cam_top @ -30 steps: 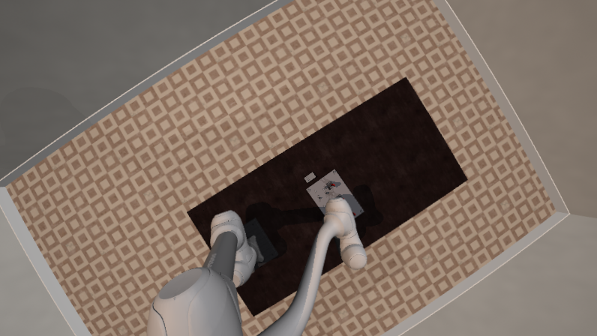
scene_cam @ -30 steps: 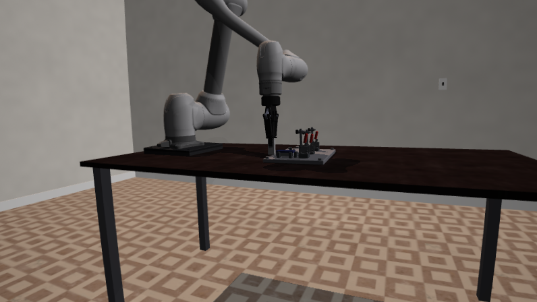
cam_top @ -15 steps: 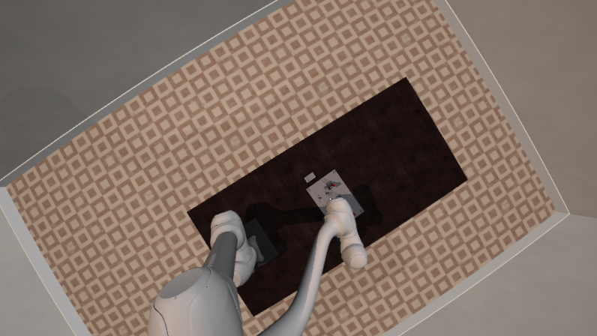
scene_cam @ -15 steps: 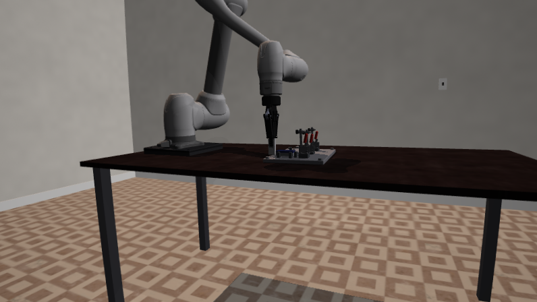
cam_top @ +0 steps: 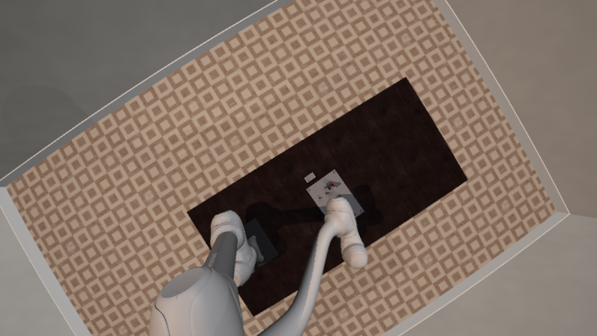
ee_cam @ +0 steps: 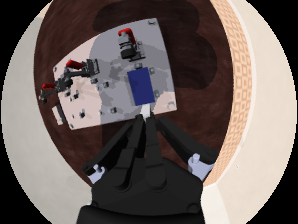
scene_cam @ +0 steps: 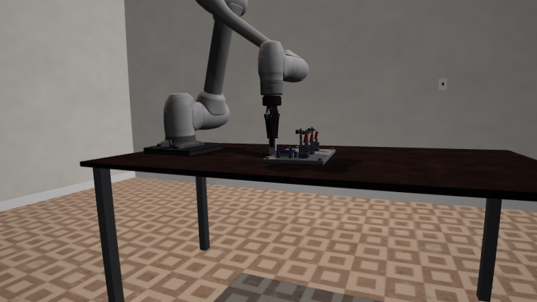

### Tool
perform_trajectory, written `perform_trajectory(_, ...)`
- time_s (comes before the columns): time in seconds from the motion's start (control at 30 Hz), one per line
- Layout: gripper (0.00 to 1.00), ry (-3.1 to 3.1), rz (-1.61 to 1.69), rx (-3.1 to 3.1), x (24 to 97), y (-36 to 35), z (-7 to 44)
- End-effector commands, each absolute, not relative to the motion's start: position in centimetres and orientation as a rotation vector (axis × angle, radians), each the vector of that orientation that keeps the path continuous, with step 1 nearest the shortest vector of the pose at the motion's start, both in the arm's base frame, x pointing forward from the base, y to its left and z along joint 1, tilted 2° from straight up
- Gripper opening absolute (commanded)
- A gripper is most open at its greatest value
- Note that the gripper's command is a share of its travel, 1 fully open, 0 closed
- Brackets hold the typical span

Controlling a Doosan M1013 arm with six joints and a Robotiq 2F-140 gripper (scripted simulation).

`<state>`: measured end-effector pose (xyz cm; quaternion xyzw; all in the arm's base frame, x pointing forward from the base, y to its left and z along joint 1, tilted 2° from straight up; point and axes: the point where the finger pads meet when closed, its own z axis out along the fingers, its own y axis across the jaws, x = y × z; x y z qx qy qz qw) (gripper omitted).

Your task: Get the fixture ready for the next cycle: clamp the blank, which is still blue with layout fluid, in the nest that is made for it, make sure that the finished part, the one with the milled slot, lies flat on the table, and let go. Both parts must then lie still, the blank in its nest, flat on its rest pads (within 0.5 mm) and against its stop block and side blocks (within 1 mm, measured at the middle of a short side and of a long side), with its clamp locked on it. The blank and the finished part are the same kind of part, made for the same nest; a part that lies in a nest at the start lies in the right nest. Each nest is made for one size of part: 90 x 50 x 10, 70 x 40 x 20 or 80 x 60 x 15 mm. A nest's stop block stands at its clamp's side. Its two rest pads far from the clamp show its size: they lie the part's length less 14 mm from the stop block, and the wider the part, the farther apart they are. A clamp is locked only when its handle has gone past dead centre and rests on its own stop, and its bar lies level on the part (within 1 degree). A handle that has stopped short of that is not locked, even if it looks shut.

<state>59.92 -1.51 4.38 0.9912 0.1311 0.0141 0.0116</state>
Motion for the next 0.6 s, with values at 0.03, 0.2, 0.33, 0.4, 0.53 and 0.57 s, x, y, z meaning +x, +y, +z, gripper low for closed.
perform_trajectory(0.03, 0.00, 0.409, 0.044, 3.091, 60.11, -1.45, 4.39)
perform_trajectory(0.2, 0.00, 0.409, 0.044, 3.091, 60.31, -1.40, 4.40)
perform_trajectory(0.33, 0.00, 0.409, 0.044, 3.091, 60.31, -1.40, 4.40)
perform_trajectory(0.4, 0.00, 0.409, 0.044, 3.091, 60.31, -1.40, 4.40)
perform_trajectory(0.53, 0.00, 0.409, 0.044, 3.091, 60.31, -1.40, 4.40)
perform_trajectory(0.57, 0.00, 0.409, 0.044, 3.091, 60.35, -1.39, 4.40)
